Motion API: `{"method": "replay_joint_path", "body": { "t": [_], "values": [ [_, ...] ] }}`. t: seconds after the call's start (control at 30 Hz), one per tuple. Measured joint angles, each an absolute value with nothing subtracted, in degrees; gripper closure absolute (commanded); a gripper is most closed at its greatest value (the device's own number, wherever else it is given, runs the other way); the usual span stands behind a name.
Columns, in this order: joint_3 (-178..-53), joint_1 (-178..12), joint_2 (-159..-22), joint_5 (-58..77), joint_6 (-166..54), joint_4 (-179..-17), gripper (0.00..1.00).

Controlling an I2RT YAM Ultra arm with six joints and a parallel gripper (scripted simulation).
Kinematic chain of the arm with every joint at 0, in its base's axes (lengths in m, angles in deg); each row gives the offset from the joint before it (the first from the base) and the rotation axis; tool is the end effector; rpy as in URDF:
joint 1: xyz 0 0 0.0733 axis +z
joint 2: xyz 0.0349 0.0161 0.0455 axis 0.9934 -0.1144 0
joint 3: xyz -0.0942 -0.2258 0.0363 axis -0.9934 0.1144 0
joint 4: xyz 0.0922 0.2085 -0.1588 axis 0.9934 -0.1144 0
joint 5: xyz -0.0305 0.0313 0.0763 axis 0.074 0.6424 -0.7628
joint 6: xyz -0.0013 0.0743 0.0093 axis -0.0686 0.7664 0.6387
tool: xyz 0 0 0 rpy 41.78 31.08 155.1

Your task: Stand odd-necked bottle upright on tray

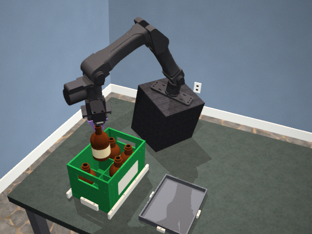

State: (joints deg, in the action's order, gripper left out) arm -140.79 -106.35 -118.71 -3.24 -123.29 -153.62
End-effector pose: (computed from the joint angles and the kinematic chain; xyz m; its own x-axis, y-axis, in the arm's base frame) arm 0.3953 -0.1515 0.1103 -0.7031 -0.6859 -0.1875 -0.7084 0.6988 0.0998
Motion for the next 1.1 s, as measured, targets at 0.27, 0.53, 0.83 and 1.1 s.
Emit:
{"method": "replay_joint_path", "body": {
  "t": [0.27,0.53,0.83,1.1],
  "values": [
    [-142.5,-106.6,-118.3,-3.2,-123.4,-154.6,1.00],
    [-144.3,-106.8,-118.3,-3.2,-123.6,-156.4,1.00],
    [-146.2,-107.0,-118.3,-3.2,-123.9,-158.5,1.00],
    [-148.2,-107.3,-118.3,-3.2,-124.1,-160.3,1.00]
  ]
}}
